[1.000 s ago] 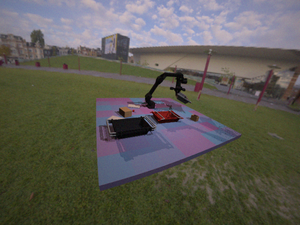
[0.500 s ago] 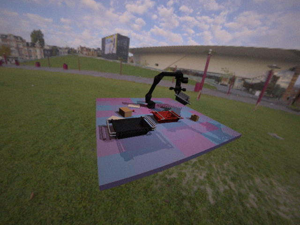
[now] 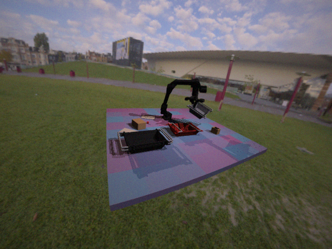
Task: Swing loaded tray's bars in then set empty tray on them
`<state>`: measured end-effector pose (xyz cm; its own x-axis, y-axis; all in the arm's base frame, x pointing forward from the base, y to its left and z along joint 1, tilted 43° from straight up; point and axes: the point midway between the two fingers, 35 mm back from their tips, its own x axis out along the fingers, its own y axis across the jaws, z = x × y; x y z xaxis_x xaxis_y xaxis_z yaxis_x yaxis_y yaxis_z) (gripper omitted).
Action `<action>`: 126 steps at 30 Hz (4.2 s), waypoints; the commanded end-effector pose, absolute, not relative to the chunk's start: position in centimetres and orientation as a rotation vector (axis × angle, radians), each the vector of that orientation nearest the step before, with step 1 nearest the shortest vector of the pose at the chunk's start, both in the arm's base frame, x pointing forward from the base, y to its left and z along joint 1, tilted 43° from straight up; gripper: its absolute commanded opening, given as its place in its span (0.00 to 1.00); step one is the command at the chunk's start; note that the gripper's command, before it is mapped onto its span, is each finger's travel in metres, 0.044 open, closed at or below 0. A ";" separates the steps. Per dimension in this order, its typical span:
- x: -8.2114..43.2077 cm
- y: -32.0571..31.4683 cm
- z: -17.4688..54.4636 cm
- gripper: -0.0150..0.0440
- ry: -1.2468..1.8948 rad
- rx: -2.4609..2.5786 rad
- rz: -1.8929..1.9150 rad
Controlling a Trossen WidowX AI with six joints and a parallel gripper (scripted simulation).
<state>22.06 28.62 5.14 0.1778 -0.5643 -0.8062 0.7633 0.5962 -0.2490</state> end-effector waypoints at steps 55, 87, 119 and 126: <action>29.4 17.4 13.5 0.25 0.746 0.533 -1.125; 29.8 14.8 13.8 0.25 0.723 0.558 -1.160; 29.6 11.9 9.5 0.25 0.636 0.633 -1.315; 29.5 11.8 9.3 0.25 0.636 0.633 -1.315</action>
<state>29.82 11.93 9.73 0.1522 -0.6626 -0.7334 0.9864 0.1484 0.0707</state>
